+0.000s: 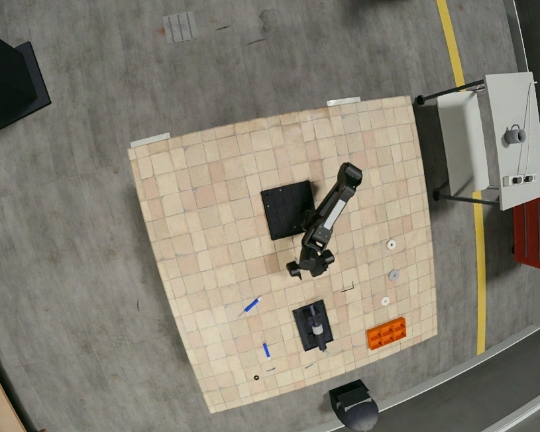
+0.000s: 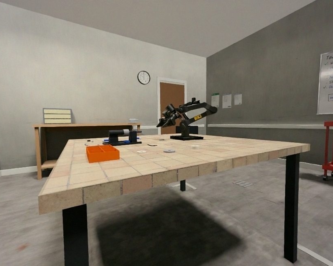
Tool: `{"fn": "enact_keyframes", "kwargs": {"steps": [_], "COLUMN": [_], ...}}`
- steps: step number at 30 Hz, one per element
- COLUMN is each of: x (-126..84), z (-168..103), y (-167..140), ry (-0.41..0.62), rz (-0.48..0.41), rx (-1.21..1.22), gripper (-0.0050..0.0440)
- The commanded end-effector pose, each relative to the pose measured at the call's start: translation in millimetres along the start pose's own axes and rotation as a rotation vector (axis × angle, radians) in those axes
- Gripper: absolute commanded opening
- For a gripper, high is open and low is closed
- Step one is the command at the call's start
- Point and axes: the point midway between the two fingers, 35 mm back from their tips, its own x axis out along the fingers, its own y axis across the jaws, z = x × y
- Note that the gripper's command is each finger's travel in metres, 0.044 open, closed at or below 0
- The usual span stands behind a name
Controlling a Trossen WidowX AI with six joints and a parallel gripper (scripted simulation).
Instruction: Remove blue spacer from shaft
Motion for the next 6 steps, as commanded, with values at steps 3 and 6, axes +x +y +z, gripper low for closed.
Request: {"fn": "enact_keyframes", "kwargs": {"steps": [3, 6], "x": [-1.7, -1.7], "z": [5.7, 5.7], "y": [0.0, 0.0], "ry": [-0.012, -0.012], "rz": [0.002, 0.002], "rx": [-0.009, -0.009], "gripper": [0.044, 0.044]}}
